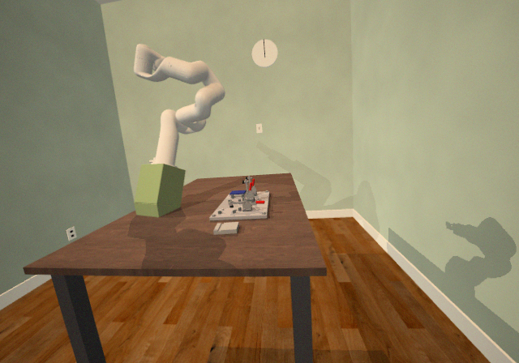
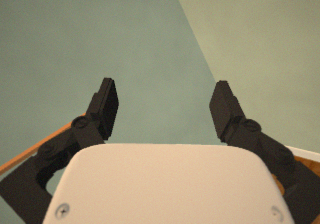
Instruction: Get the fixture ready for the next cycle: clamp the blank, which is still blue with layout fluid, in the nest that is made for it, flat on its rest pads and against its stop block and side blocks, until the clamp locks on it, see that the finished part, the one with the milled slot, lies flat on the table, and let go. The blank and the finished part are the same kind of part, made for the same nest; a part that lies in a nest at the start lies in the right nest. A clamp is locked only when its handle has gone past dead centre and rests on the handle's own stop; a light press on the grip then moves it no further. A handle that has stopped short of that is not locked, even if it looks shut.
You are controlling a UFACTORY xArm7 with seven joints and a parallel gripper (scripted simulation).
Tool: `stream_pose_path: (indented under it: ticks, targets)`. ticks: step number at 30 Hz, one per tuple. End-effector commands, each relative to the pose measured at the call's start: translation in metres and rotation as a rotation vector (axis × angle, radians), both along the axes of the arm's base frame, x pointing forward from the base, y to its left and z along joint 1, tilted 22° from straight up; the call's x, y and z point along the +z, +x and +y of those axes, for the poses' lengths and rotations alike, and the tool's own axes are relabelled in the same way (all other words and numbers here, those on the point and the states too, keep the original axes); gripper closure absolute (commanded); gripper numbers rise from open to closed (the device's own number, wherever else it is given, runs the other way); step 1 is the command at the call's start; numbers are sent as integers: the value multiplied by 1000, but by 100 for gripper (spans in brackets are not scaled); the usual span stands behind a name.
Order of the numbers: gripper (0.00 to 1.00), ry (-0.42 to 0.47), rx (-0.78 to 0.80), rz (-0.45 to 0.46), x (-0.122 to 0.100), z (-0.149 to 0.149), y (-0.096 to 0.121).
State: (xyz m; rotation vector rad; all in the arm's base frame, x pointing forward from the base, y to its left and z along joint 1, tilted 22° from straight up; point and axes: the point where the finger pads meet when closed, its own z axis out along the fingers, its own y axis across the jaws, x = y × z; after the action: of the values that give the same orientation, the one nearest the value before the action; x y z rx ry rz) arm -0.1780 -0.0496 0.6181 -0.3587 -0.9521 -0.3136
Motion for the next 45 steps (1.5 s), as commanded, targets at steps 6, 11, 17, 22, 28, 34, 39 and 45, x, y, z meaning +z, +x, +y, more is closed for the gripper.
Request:
stream_pose_path:
  ticks: [6, 11, 17, 22, 28, 34, 39, 45]
  targets:
    - [0, 0, 1, 1, 1, 0, 0]
    - [0, 0, 1, 1, 1, 0, 0]
    - [0, 0, 1, 1, 1, 0, 0]
    - [0, 15, 11, -11, 0, -6, -5]
    - [0, 134, 94, -110, -11, -55, -43]
    - [0, 207, 153, -177, -23, -88, -66]
    - [0, 296, 230, -266, -46, -131, -91]
    - [0, 399, 330, -380, -82, -183, -115]
